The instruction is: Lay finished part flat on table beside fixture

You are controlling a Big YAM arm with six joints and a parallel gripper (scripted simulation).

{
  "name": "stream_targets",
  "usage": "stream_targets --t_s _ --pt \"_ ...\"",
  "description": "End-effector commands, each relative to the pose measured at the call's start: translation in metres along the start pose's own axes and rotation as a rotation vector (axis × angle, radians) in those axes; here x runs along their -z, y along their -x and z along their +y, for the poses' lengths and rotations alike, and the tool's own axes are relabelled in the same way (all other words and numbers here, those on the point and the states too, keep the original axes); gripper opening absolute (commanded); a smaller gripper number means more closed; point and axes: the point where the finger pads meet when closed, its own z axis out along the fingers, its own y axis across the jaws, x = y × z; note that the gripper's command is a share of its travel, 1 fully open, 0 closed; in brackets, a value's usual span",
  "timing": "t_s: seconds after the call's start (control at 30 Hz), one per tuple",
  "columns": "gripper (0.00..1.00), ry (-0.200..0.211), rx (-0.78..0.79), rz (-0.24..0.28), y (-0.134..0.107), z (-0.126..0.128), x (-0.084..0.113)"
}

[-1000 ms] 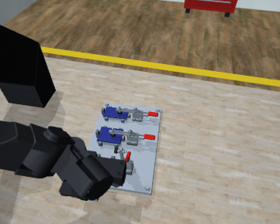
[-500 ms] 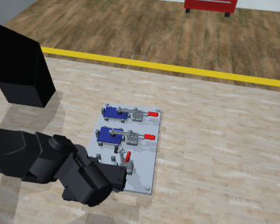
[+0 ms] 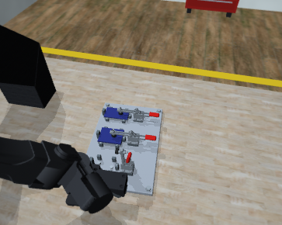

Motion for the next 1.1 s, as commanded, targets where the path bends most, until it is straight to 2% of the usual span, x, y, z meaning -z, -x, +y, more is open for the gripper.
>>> stream_targets --t_s 0.0,0.13,0.3,0.33,0.53,1.07 --pt "0.00 -0.008 -0.002 -0.002 0.003 -0.007 -0.012" --pt "0.00 -0.008 0.013 -0.017 0.011 -0.001 -0.011" --pt "0.00 -0.009 -0.002 0.000 0.002 -0.007 -0.020" --pt "0.00 -0.016 0.004 -0.021 0.010 -0.011 -0.008" --pt "0.00 -0.003 0.008 -0.002 0.003 -0.002 -0.021" --pt "0.00 0.000 0.010 0.002 0.000 0.001 -0.021"
